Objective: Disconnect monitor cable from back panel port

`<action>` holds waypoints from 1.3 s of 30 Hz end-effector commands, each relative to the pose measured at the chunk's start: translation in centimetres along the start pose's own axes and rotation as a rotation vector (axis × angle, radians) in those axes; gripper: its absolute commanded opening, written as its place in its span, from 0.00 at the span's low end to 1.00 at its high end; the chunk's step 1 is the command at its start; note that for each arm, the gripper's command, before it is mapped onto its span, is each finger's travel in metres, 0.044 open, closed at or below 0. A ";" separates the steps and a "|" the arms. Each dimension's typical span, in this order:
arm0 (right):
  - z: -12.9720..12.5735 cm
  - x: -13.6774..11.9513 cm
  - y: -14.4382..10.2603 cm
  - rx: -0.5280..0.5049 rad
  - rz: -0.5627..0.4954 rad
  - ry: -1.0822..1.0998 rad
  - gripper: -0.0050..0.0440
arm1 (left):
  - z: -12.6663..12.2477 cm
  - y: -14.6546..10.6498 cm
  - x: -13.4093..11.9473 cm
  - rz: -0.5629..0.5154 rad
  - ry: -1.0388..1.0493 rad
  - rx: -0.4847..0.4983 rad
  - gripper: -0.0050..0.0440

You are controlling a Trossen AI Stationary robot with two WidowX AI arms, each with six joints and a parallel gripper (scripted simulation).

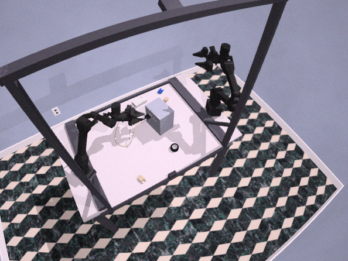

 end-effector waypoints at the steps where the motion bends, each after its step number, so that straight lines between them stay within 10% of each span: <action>1: 0.1 0.3 0.0 0.003 -0.001 -0.004 1.00 | -1.8 -0.1 0.6 0.000 0.128 0.048 1.00; 11: 0.1 0.3 0.0 0.003 -0.001 -0.004 1.00 | -2.1 -0.5 0.1 0.040 0.243 0.140 1.00; 31: 0.1 0.3 0.0 0.003 -0.001 -0.004 1.00 | -2.1 -0.5 0.1 0.040 0.243 0.140 0.12; 39: 0.1 0.3 0.0 0.003 -0.001 -0.004 1.00 | -2.1 -0.5 0.1 0.040 0.243 0.140 0.10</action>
Point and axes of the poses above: on each arm, the point midway between the two fingers, 35 mm back from their tips, its own y axis out along the fingers, its own z axis across the jaws, x = y × z, the point moved 2 cm from there along -y, back along the fingers, and after that the axes turned 3 degrees about y, right-handed, at the moved point
